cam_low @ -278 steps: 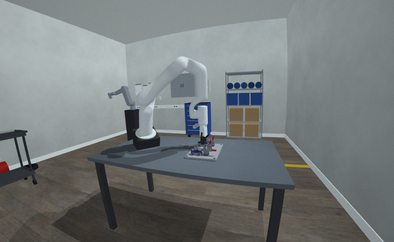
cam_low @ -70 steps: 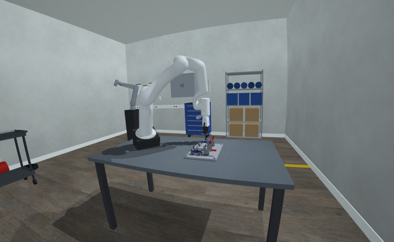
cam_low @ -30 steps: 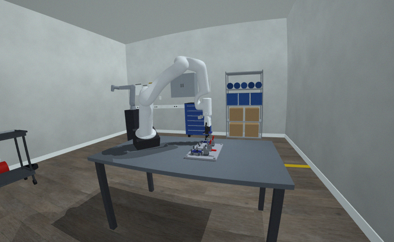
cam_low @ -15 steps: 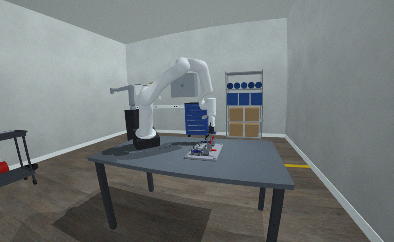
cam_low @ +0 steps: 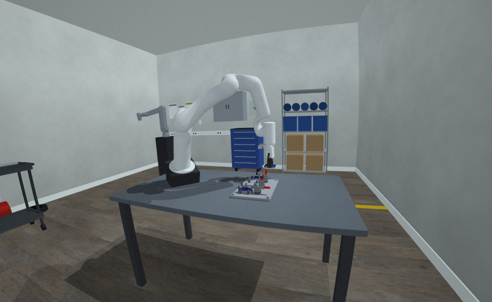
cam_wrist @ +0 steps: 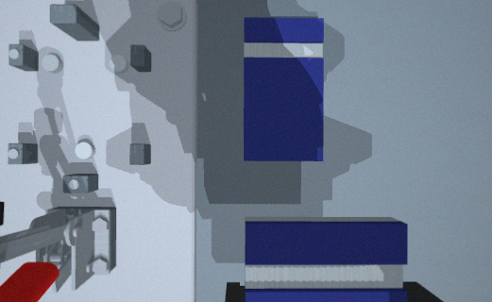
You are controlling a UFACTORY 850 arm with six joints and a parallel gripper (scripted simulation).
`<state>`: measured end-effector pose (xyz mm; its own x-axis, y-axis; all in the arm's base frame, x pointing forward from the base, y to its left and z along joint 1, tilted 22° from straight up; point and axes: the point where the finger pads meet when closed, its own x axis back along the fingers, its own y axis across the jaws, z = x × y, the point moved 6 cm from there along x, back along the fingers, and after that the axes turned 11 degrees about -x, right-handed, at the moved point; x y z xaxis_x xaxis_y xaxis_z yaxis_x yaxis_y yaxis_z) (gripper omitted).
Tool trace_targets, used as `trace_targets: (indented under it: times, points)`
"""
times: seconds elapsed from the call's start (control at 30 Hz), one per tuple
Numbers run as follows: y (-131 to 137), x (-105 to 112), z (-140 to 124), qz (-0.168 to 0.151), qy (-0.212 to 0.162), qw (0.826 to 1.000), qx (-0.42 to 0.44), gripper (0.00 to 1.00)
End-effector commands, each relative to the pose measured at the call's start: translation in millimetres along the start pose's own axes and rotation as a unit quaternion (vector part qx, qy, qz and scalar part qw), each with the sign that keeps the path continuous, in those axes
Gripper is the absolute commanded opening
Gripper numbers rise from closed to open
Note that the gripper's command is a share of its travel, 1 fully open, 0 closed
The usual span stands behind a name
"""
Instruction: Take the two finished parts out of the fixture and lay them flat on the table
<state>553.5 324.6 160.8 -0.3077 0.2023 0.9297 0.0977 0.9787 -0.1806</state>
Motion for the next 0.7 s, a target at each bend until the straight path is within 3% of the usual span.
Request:
trace_targets:
  times: [0.0, 0.67]
  points:
    - [2.4, 0.6, -10.0, 0.0, 0.0, 1.0, 0.0, 0.0]
    - [3.9, 0.6, -17.7, 0.0, 0.0, 1.0, 0.0, 0.0]
